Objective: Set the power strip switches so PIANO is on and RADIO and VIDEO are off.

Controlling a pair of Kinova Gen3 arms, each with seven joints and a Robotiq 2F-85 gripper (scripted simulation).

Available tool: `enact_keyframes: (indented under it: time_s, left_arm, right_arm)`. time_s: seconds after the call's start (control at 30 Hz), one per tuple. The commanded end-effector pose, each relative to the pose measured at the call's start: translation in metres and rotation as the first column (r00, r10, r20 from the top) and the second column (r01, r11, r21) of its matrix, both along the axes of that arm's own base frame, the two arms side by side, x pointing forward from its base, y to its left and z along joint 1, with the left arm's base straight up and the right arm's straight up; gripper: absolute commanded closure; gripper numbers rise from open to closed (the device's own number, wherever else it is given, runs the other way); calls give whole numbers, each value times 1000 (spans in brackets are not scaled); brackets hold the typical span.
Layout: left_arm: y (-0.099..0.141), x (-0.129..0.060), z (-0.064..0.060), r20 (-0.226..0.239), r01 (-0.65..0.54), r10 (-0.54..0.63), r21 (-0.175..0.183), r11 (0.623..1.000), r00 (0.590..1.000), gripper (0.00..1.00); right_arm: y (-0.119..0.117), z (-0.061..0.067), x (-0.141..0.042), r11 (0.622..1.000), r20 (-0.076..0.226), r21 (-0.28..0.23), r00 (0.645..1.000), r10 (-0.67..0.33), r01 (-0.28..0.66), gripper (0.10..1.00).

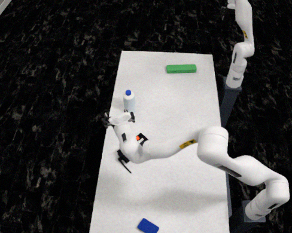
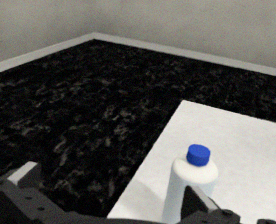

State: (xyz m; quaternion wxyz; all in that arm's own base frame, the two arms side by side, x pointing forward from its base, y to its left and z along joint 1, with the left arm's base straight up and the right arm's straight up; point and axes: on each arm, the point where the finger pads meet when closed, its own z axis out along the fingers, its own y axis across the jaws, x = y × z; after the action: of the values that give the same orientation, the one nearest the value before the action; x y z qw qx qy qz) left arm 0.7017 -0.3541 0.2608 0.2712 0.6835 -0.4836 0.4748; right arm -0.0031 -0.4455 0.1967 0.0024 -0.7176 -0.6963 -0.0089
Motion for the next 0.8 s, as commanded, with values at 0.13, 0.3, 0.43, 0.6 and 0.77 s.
enact_keyframes:
  time_s: [0.13, 0.3, 0.43, 0.6, 0.77]
  left_arm:
    - [0, 2, 2, 0, -7, 7, -3, 1000, 1000, 1]
    - [1, 6, 3, -4, -20, 20, -9, 1000, 1000, 1]
    - [2, 11, 3, -9, -37, 37, -13, 999, 999, 1]
    - [4, 23, 5, -19, -79, 78, -26, 997, 997, 1]
    - [7, 34, 8, -29, -118, 117, -38, 992, 993, 1]
  right_arm:
    - [-4, 3, -5, 1000, -9, -16, 1000, 11, -12, 99]
    - [-4, 3, -5, 1000, -9, -16, 1000, 11, -12, 99]
    - [-4, 3, -5, 1000, -9, -16, 1000, 11, -12, 99]
    - [-4, 3, -5, 1000, -9, -16, 1000, 11, -12, 99]
    - [-4, 3, -5, 1000, -9, -16, 1000, 11, -12, 99]
